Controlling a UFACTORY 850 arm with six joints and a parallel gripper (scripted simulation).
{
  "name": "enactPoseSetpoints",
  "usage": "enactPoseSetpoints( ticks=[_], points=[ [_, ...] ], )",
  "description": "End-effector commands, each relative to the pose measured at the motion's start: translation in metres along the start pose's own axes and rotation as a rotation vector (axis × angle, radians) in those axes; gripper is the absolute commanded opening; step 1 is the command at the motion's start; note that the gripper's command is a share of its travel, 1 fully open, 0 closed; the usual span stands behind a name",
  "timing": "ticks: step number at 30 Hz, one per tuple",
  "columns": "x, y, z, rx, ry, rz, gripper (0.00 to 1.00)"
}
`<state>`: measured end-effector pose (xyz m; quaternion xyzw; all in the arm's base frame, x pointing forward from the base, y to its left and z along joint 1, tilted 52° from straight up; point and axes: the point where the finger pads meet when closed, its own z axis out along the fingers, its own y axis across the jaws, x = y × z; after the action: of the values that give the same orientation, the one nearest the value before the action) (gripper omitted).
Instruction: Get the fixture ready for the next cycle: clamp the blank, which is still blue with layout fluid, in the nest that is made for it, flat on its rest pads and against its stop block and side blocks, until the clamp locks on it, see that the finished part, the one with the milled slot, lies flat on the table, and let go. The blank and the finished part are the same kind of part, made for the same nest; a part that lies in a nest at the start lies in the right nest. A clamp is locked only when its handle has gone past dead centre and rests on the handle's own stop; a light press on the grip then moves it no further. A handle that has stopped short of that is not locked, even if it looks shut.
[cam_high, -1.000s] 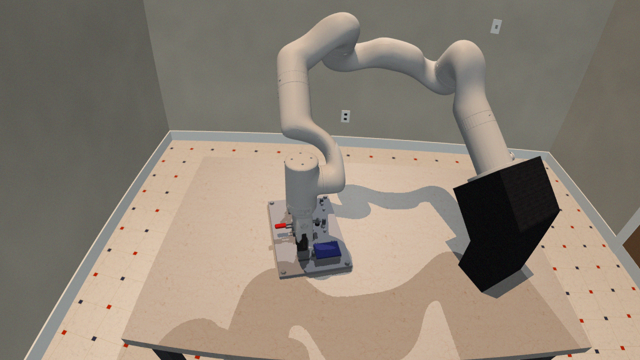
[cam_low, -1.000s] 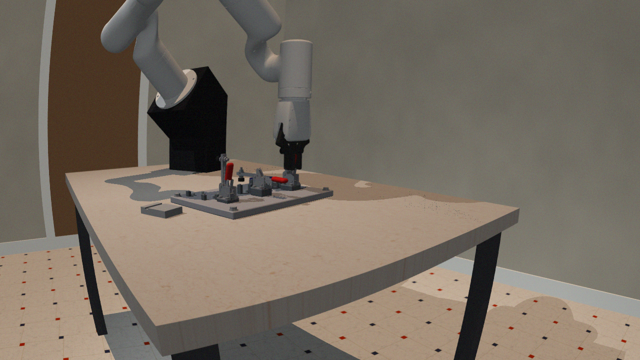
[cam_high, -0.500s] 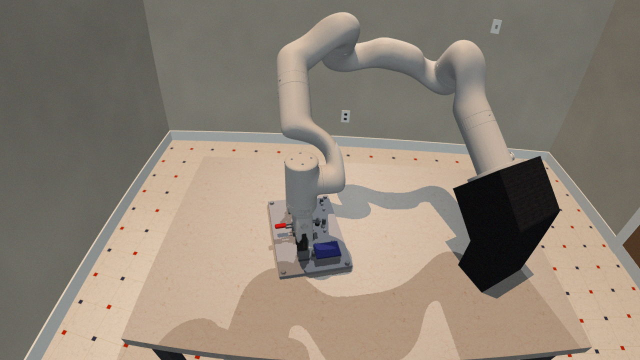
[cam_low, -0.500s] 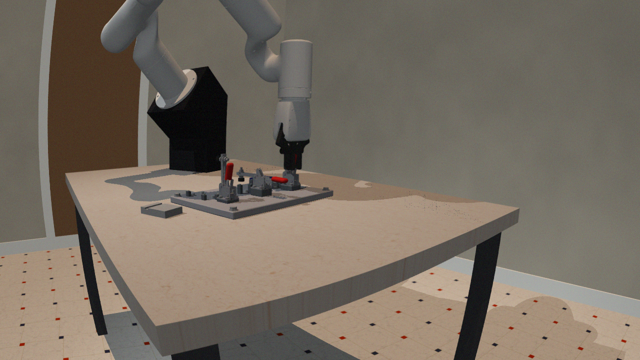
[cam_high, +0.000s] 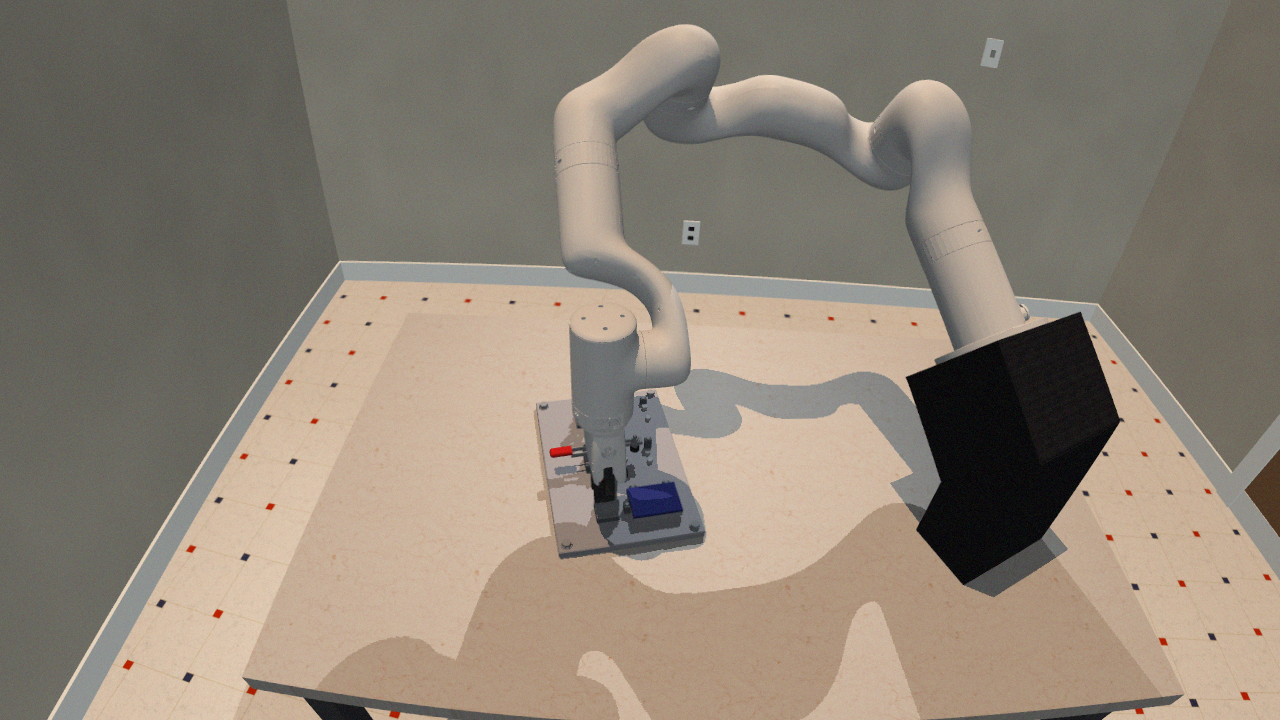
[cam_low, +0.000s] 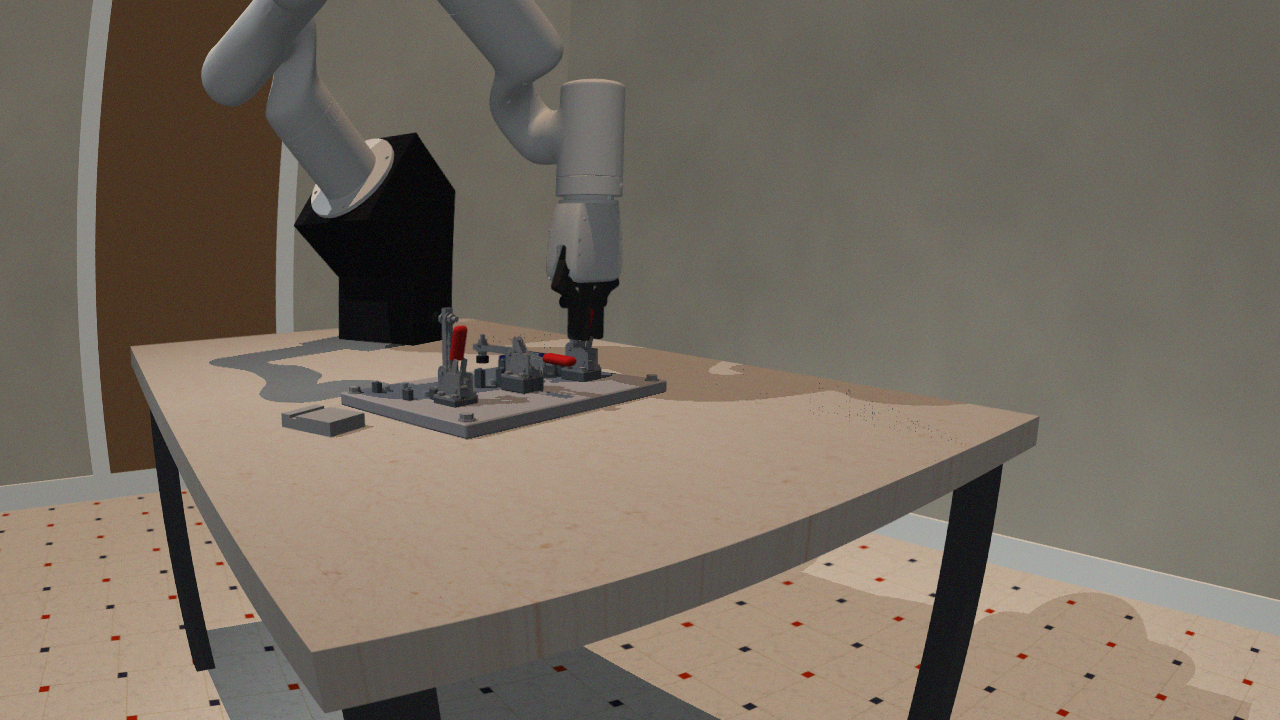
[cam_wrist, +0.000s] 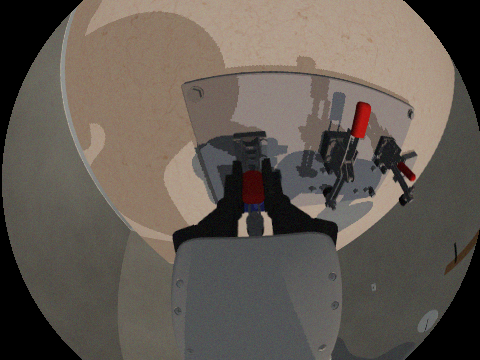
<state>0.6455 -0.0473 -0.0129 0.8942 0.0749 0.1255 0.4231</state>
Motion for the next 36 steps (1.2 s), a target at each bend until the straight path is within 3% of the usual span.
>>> enactPoseSetpoints(
  ticks=[1,36],
  points=[
    [0.001,0.0,-0.001,0.0,0.001,0.0,0.0],
    [0.013,0.0,0.0,0.0,0.001,0.0,0.0]
  ],
)
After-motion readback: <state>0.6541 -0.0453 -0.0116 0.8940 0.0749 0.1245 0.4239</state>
